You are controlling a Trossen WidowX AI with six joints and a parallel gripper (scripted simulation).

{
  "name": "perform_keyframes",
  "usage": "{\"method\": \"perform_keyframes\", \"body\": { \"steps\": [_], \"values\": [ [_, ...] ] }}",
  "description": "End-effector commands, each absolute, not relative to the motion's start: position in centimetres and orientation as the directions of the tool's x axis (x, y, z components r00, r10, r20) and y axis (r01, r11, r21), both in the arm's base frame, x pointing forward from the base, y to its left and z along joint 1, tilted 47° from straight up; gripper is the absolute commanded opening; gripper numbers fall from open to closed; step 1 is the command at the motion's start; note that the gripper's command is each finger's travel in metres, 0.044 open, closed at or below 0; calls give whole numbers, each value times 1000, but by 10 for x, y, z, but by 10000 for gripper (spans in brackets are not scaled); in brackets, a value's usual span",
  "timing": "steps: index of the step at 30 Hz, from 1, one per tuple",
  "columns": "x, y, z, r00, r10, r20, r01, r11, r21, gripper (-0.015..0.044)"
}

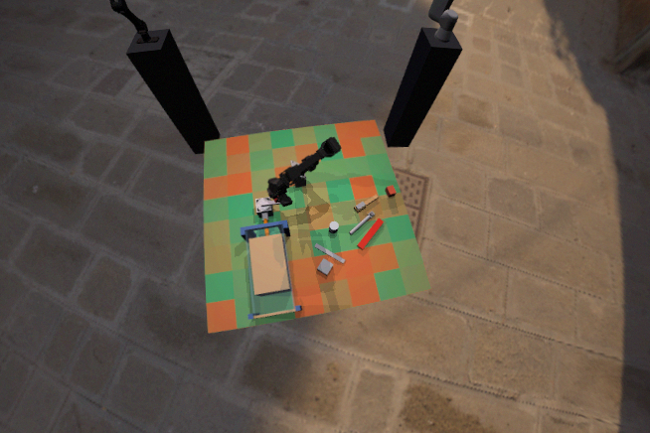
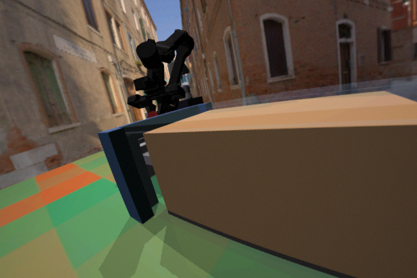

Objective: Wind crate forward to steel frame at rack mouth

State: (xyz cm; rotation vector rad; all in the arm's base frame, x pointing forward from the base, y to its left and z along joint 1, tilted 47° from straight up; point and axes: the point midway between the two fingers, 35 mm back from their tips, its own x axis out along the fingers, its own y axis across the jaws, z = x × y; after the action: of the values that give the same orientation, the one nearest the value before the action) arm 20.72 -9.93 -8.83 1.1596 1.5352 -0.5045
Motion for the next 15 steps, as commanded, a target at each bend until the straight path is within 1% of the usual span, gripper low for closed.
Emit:
{"method": "perform_keyframes", "body": {
  "steps": [1,15],
  "values": [
    [192,-99,-89,46,403,-914,873,429,233,0],
    [173,-106,-91,45,402,-914,873,429,232,0]
  ]
}}
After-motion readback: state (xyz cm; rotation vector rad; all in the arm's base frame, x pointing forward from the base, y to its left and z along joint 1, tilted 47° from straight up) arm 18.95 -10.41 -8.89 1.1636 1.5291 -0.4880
